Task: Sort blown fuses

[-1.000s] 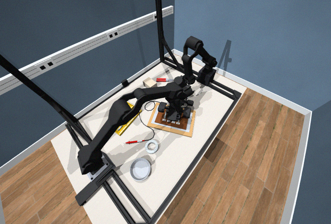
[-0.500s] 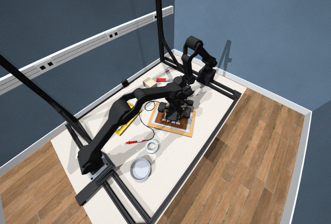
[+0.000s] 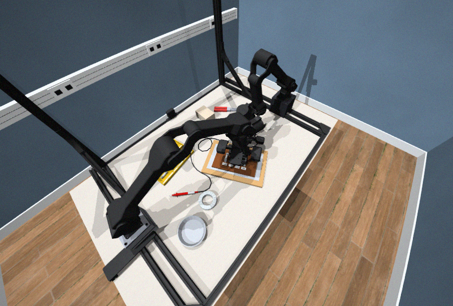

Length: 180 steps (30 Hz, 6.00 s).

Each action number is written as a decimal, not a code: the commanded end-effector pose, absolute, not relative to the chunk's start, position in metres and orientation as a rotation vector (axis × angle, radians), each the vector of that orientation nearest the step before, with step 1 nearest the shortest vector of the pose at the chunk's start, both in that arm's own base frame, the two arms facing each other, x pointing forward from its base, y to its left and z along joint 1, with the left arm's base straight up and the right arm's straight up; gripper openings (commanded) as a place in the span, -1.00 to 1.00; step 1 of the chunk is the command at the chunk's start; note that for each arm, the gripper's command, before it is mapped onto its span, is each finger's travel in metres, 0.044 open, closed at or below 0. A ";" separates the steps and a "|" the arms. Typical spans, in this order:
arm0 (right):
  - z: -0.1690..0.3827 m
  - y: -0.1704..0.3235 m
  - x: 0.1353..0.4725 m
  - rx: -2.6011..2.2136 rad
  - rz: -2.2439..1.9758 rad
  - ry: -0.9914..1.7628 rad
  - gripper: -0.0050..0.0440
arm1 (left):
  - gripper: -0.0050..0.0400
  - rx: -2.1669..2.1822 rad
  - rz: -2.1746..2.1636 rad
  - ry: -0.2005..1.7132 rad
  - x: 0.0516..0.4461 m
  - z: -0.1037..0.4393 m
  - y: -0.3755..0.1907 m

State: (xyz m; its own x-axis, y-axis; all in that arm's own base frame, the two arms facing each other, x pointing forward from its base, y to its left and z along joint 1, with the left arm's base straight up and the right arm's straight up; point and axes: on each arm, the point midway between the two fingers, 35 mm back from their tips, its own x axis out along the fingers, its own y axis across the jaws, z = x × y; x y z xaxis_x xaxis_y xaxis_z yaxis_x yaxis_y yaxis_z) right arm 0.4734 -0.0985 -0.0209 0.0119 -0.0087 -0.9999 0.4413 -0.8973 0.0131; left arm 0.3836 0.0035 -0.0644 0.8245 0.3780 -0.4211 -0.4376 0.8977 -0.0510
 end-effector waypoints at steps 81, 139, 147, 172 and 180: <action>0.017 -0.101 0.468 2.100 -1.828 0.470 -1.00 | -1.00 -0.109 0.430 0.521 0.355 -0.092 0.012; 0.054 -0.100 0.469 2.200 -1.732 0.495 -1.00 | -1.00 -0.109 0.431 0.520 0.352 -0.089 0.023; 0.054 -0.100 0.469 2.200 -1.732 0.495 -1.00 | -1.00 -0.118 0.430 0.497 0.357 -0.068 0.023; 0.054 -0.100 0.469 2.200 -1.732 0.495 -1.00 | -1.00 -0.121 0.425 0.496 0.362 -0.031 0.024; 0.054 -0.100 0.469 2.200 -1.732 0.495 -1.00 | -1.00 -0.120 0.426 0.500 0.362 -0.032 0.024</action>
State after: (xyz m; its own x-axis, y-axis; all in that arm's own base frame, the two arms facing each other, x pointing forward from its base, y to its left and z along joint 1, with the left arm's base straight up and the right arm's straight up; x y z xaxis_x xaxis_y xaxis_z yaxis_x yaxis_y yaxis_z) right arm 0.4640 -0.0996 0.0409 0.1835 0.0909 -0.9788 0.4411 -0.8975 -0.0006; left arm 0.3586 0.0241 -0.0396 0.7810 0.3670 -0.5053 -0.4235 0.9059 0.0034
